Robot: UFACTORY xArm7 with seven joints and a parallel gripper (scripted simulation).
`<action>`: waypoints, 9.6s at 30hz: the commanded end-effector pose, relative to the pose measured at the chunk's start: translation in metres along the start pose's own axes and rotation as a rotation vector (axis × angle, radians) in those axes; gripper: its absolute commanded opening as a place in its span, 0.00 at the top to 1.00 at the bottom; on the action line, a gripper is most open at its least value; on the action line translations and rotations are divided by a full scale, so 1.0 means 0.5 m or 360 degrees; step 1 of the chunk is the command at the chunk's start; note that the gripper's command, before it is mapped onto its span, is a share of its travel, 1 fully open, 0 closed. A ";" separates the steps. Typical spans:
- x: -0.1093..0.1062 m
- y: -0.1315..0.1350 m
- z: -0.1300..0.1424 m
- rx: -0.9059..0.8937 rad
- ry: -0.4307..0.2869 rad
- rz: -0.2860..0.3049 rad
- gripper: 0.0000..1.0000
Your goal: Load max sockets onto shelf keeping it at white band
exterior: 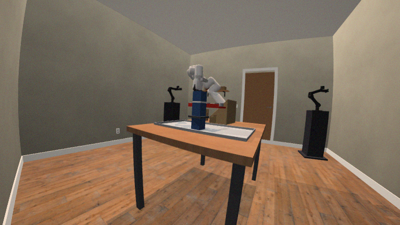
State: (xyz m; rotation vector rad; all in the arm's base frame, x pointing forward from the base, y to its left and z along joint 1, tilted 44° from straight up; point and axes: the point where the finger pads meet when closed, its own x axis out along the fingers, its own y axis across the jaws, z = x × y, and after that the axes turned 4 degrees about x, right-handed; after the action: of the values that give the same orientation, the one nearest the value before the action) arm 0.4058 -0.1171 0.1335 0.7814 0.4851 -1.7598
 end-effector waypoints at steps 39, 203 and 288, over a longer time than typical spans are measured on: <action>0.088 0.007 -0.001 0.0001 0.0002 0.0005 1.00; 0.133 0.007 -0.001 0.0001 0.0002 0.0005 0.48; -0.027 0.007 -0.001 0.0001 0.0002 0.0005 0.48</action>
State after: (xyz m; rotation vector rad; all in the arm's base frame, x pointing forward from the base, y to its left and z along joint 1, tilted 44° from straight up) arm 0.4101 -0.1101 0.1420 0.7810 0.4846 -1.7612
